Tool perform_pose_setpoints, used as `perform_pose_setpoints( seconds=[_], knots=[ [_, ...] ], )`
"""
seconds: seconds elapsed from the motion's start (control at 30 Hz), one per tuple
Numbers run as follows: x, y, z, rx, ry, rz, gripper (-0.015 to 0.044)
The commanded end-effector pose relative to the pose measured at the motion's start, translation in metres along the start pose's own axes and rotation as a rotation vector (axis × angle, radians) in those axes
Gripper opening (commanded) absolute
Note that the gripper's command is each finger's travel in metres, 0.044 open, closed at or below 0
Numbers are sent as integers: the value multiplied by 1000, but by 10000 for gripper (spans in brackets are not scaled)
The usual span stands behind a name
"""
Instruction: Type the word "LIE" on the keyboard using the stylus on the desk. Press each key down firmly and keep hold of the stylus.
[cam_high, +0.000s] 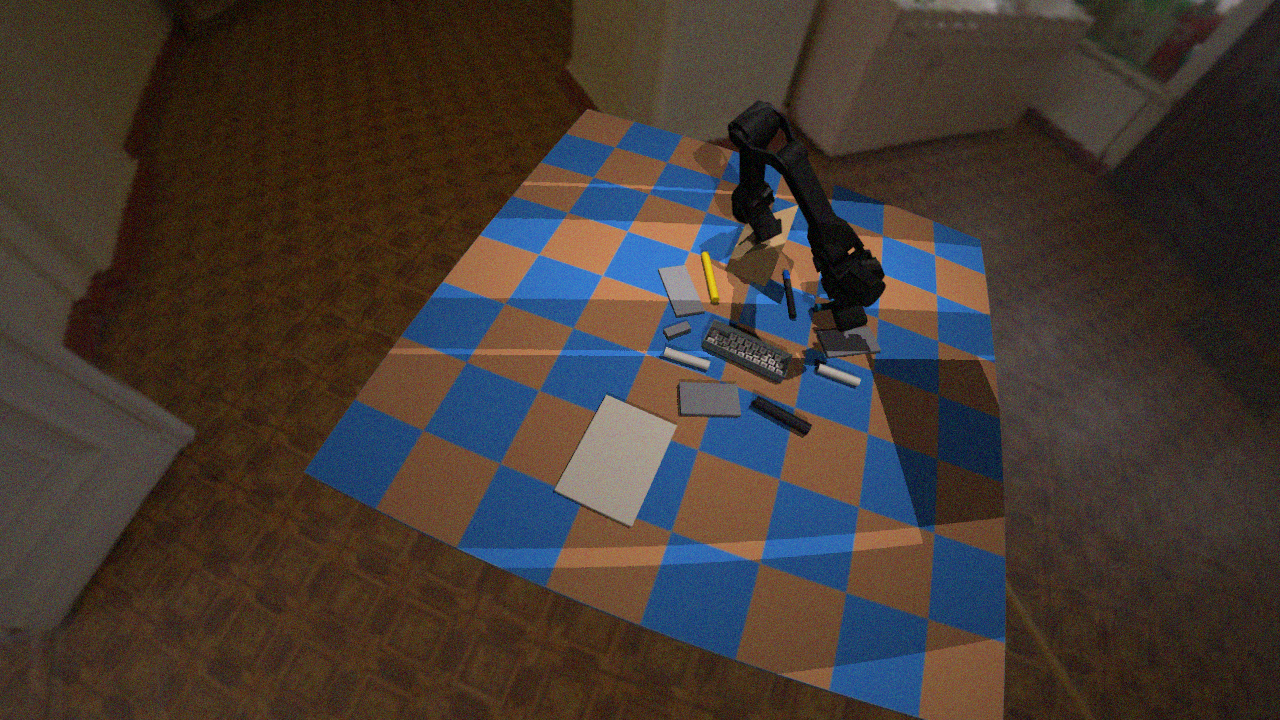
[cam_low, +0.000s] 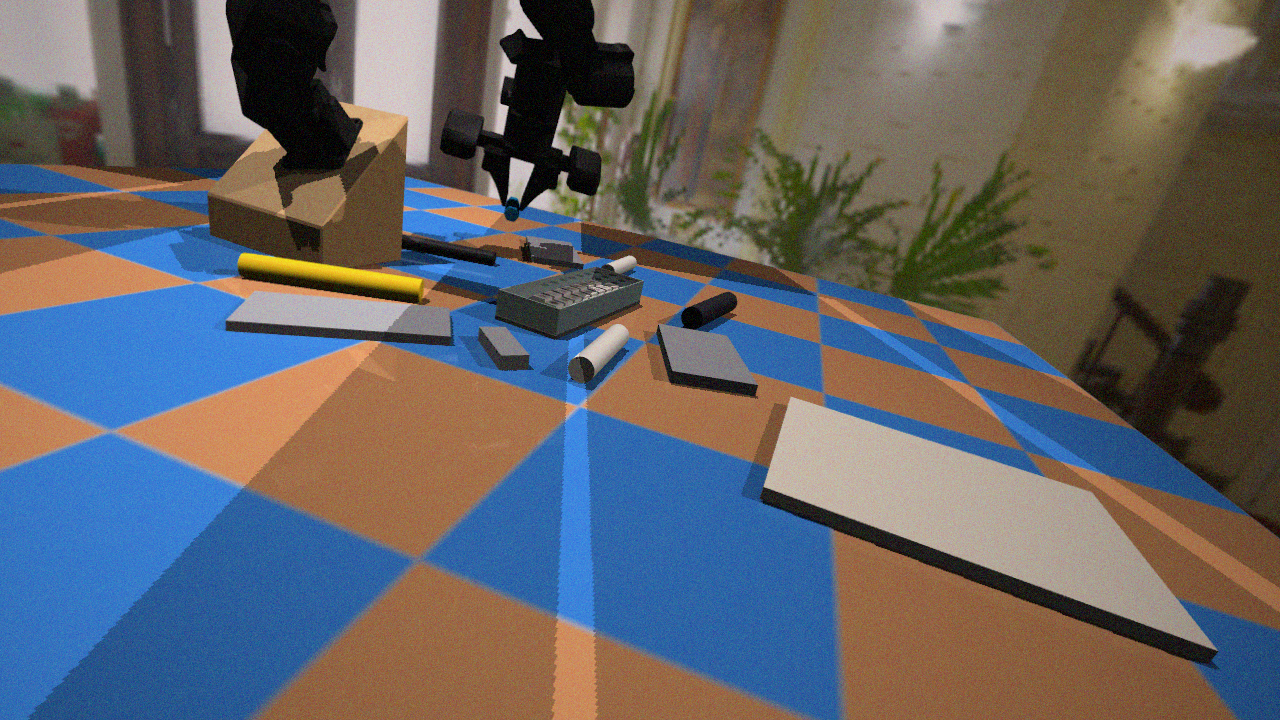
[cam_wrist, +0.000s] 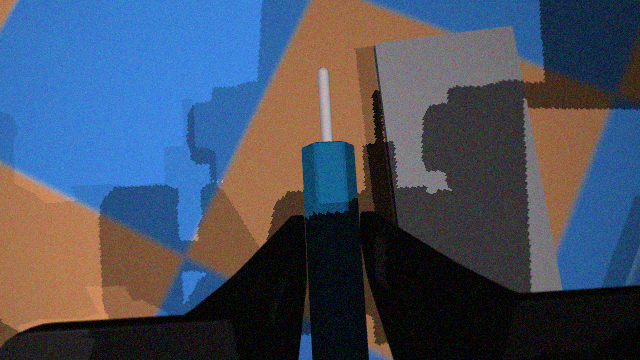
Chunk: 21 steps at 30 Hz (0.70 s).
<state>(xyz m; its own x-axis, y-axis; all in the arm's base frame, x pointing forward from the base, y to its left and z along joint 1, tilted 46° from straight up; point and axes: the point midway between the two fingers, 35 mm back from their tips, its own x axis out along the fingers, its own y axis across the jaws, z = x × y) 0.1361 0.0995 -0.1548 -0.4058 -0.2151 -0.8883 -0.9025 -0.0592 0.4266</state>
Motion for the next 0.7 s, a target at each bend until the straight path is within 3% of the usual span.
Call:
perform_pose_setpoints(
  seconds=[0.0,0.67],
  knots=[
    [-11,-12,0,153,-40,-6,0],
    [-55,-49,-28,825,-222,81,0]
  ],
)
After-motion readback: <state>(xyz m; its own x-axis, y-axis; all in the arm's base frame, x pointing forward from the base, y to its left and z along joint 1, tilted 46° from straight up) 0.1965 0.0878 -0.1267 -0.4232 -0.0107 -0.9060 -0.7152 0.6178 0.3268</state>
